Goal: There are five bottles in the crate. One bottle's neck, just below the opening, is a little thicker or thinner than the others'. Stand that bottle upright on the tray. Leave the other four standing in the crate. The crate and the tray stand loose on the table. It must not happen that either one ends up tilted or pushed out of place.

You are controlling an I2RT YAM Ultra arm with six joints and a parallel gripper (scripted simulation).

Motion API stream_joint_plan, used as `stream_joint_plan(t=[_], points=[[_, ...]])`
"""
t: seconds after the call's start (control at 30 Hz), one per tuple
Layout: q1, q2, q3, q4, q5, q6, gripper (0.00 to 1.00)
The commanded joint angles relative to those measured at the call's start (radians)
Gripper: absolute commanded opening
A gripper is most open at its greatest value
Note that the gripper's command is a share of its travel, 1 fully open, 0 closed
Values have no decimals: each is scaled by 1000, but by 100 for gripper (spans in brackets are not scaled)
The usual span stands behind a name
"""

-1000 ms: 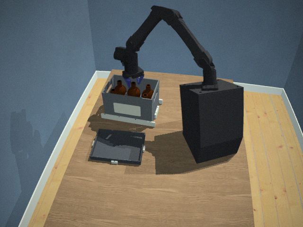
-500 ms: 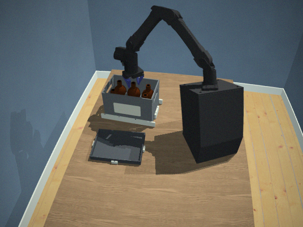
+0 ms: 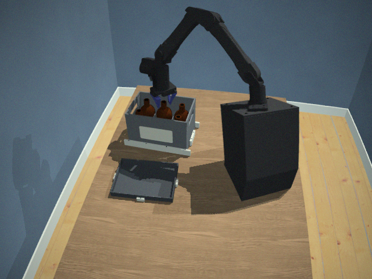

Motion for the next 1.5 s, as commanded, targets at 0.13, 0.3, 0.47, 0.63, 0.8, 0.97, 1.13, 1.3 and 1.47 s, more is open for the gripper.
stream_joint_plan(t=[0.13,0.3,0.47,0.63,0.8,0.97,1.13,1.3,1.47], points=[[-3,-16,-3,23,7,-8,61],[-3,-16,-3,23,7,-8,61],[-3,-16,-3,23,7,-8,61],[-3,-16,-3,23,7,-8,61],[-3,-16,-3,23,7,-8,61],[-3,-16,-3,23,7,-8,61],[-3,-16,-3,23,7,-8,61],[1,-16,-3,23,5,-6,0],[2,-16,-3,23,5,-6,0]])
